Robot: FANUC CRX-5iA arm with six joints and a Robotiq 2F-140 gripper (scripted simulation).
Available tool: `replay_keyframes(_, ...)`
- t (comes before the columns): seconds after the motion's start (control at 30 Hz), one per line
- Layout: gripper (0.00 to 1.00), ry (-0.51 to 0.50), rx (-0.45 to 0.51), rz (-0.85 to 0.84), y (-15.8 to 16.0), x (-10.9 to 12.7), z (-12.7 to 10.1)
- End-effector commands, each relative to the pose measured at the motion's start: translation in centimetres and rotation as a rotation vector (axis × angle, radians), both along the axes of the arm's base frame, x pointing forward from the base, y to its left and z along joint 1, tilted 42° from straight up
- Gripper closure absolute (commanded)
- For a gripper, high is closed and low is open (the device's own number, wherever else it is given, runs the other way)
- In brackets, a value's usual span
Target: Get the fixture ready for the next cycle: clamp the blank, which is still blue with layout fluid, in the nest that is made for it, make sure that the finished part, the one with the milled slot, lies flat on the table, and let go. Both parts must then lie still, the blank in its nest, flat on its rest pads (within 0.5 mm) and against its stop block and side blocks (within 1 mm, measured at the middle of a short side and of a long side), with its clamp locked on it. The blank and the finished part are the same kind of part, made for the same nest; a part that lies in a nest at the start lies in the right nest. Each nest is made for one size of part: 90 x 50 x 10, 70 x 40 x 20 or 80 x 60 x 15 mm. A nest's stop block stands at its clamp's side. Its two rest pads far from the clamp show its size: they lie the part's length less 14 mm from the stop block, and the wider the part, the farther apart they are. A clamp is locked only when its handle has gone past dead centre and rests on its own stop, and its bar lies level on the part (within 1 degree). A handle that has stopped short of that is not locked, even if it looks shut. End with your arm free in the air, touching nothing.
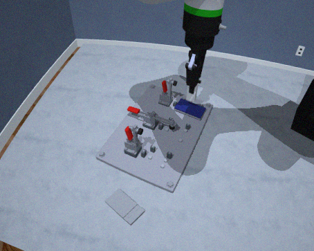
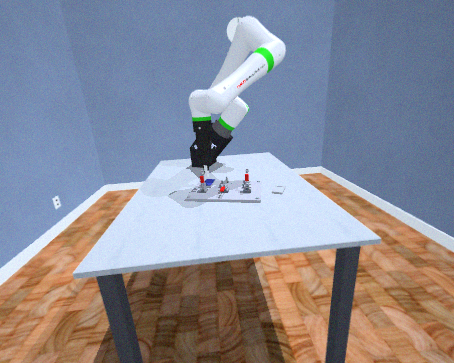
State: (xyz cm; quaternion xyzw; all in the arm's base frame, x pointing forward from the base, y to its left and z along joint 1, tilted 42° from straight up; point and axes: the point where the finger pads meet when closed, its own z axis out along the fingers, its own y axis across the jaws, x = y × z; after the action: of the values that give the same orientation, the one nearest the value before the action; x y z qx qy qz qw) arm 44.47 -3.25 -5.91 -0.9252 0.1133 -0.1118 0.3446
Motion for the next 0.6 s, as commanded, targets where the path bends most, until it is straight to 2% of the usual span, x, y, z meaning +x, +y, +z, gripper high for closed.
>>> replay_keyframes(0.0, 1.00, 0.000, 0.000, 0.000, 0.1, -0.3, 0.0)
replay_keyframes(0.17, 1.00, 0.000, 0.000, 0.000, 0.4, -1.1, -0.1)
replay_keyframes(0.57, 1.00, 0.000, 0.000, 0.000, 2.4, -6.9, -0.7)
